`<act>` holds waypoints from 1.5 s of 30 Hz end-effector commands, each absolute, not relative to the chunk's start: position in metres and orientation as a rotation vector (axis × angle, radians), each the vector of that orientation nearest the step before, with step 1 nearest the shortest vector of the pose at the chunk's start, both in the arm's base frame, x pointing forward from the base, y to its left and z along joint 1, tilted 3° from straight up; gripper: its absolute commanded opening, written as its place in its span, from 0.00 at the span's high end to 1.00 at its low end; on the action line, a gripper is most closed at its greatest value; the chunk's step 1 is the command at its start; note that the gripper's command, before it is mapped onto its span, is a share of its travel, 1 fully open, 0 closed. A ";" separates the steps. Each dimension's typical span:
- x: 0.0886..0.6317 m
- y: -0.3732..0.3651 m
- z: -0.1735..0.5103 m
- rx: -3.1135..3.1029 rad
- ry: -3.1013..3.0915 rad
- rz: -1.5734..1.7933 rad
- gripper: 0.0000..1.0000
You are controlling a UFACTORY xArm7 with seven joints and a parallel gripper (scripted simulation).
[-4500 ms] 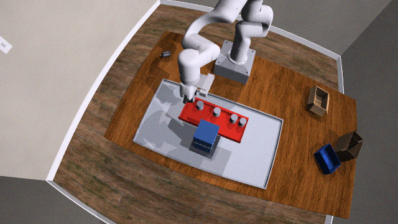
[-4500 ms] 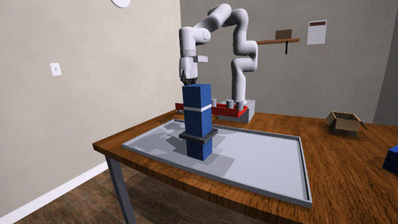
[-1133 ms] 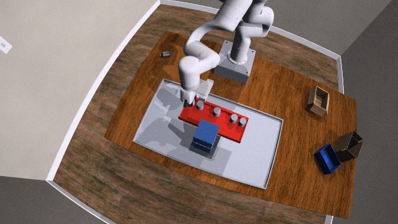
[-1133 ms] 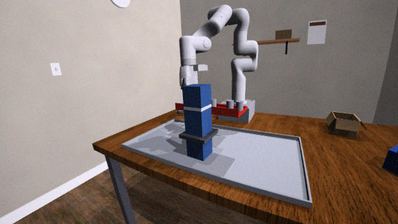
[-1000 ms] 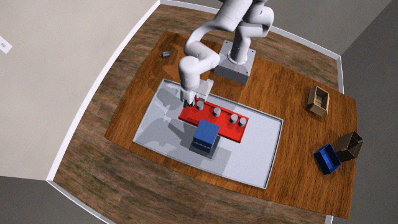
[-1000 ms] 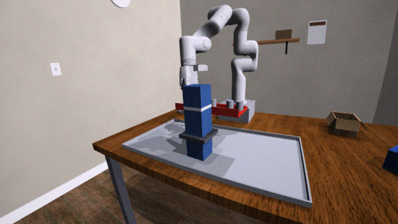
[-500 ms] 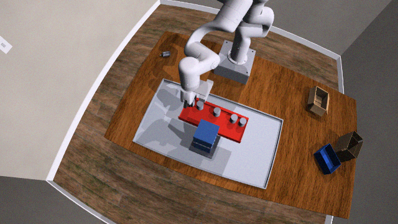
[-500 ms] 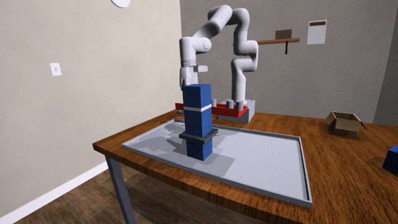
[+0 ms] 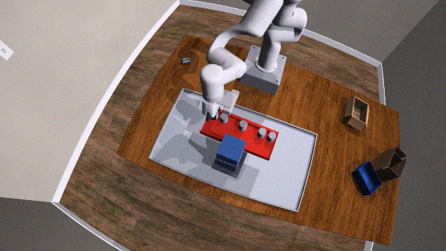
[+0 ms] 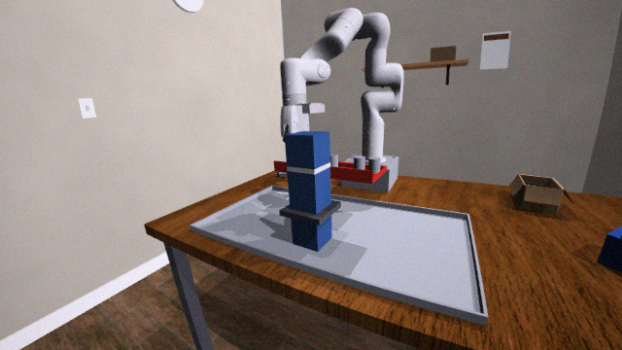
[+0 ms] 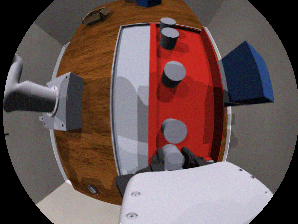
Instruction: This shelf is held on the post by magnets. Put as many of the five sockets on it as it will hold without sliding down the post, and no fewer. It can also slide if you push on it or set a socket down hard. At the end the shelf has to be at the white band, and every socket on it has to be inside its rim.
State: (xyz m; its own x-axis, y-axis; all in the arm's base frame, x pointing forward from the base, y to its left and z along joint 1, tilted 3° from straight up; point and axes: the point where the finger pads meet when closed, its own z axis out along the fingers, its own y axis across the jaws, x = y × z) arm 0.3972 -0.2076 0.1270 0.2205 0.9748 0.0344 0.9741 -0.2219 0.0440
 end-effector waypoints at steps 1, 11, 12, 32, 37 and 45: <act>0.399 -0.208 0.129 2.441 1.949 0.089 1.00; 0.399 -0.208 0.128 2.441 1.949 0.089 1.00; 0.399 -0.208 0.128 2.441 1.949 0.089 1.00; 0.399 -0.208 0.128 2.441 1.949 0.089 0.48; 0.399 -0.208 0.128 2.441 1.949 0.089 0.48; 0.399 -0.208 0.128 2.441 1.949 0.089 0.48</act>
